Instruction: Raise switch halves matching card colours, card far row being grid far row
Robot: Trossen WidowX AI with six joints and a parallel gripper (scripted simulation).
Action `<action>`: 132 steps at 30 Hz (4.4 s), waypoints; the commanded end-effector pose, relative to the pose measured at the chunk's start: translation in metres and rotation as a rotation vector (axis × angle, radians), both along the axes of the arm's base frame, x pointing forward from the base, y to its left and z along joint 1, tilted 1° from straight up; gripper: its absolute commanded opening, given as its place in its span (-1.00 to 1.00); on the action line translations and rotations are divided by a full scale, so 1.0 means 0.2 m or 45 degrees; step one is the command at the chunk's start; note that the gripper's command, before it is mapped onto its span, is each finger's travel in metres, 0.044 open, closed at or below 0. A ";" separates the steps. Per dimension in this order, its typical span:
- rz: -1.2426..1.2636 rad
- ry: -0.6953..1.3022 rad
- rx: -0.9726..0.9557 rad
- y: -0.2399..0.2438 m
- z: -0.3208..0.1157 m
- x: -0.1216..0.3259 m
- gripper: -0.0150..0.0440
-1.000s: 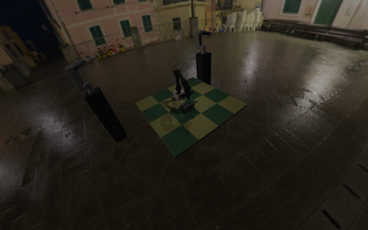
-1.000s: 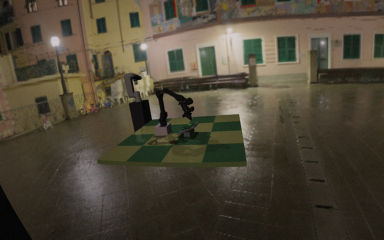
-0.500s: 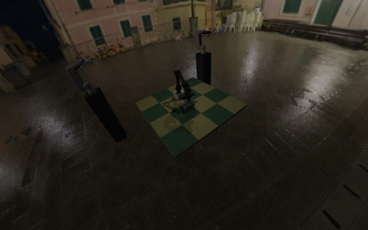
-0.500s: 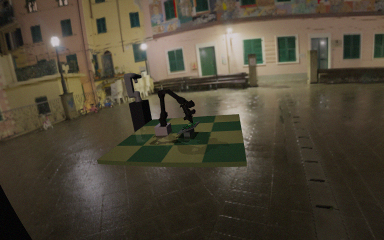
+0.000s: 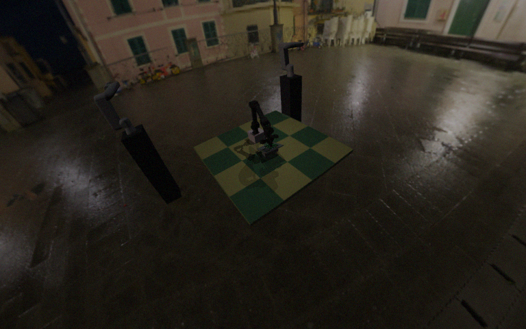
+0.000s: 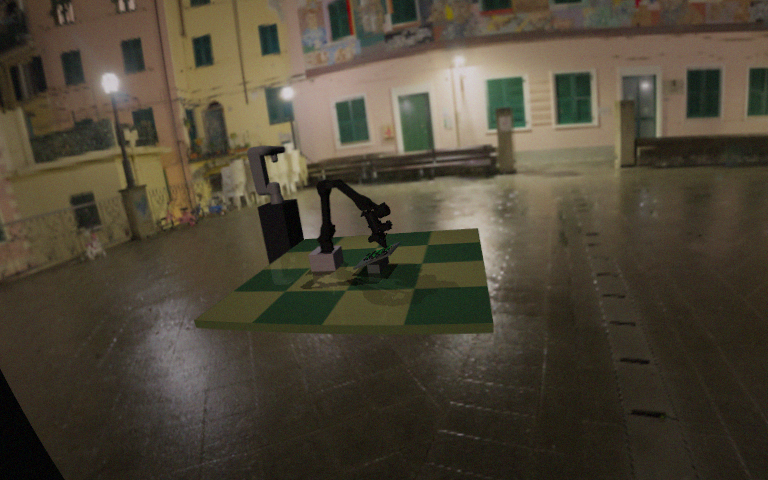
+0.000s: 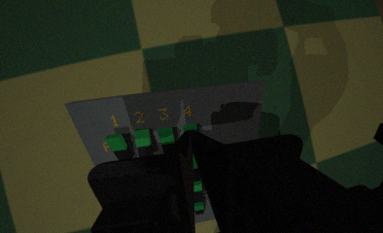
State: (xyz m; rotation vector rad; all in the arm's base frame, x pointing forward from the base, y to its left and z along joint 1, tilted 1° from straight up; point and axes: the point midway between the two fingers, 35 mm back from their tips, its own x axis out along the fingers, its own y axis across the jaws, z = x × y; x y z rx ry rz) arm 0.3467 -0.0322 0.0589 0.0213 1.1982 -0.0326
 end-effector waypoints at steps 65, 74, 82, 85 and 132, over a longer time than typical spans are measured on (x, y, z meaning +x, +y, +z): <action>0.001 -0.032 -0.010 0.00 0.27 -0.12 -0.49; 0.001 -0.024 -0.010 0.01 0.17 -0.43 -0.49; 0.001 -0.019 -0.010 0.02 0.03 -0.67 -0.49; 0.001 -0.014 -0.010 0.02 0.01 -0.66 -0.49; 0.001 0.012 -0.009 0.01 -0.24 -0.56 -0.49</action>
